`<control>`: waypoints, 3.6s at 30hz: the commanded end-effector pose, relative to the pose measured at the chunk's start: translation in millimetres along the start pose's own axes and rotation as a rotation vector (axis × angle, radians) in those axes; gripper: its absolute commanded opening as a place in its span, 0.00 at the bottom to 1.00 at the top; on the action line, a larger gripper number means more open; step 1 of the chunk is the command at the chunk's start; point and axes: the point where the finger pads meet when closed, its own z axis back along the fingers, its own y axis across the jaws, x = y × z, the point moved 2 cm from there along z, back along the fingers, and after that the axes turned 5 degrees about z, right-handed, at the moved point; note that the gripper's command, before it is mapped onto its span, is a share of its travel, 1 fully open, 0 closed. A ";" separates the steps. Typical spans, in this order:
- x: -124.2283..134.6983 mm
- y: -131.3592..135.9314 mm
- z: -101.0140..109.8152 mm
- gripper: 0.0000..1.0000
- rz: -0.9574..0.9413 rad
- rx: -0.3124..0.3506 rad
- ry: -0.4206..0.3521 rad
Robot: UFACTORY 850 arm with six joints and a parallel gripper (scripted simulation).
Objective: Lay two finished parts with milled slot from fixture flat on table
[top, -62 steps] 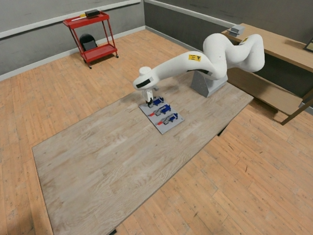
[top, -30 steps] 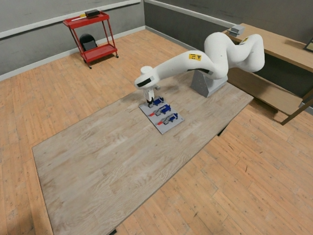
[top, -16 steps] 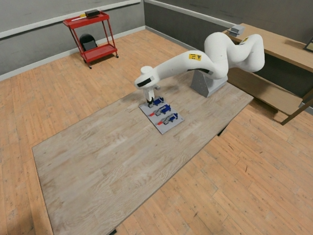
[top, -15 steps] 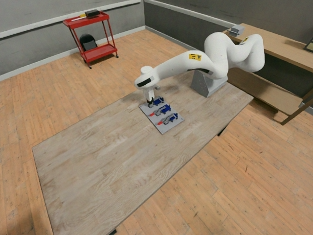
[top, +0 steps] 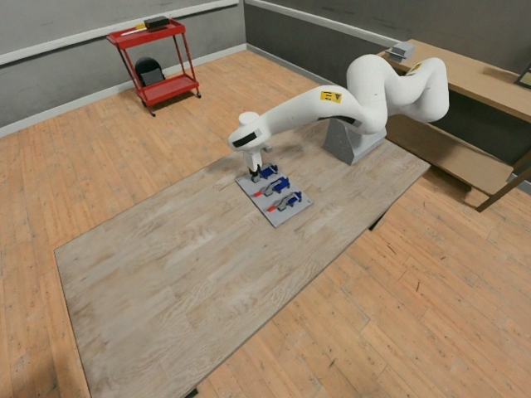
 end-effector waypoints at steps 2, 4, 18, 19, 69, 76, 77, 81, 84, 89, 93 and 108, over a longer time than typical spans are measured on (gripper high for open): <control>-0.2 0.0 0.8 0.00 0.000 0.000 -0.001; -0.7 0.0 0.8 0.00 0.000 0.000 -0.001; -3.5 0.3 0.7 0.00 0.000 0.000 -0.001; -3.5 0.3 0.7 0.00 0.000 0.000 -0.001; -3.5 0.3 6.8 0.48 0.000 0.000 -0.001; -3.5 0.3 19.7 0.48 0.000 0.000 -0.001; -3.5 0.3 22.7 0.48 0.000 0.000 -0.001; -3.5 0.3 34.9 0.48 0.000 0.000 -0.001; -3.5 0.3 42.6 0.48 0.000 0.000 -0.001; -3.5 0.3 49.7 0.48 0.000 0.000 -0.001; -3.5 0.3 50.5 0.48 0.000 0.000 -0.001; -3.6 0.3 50.8 1.00 0.000 0.000 -0.001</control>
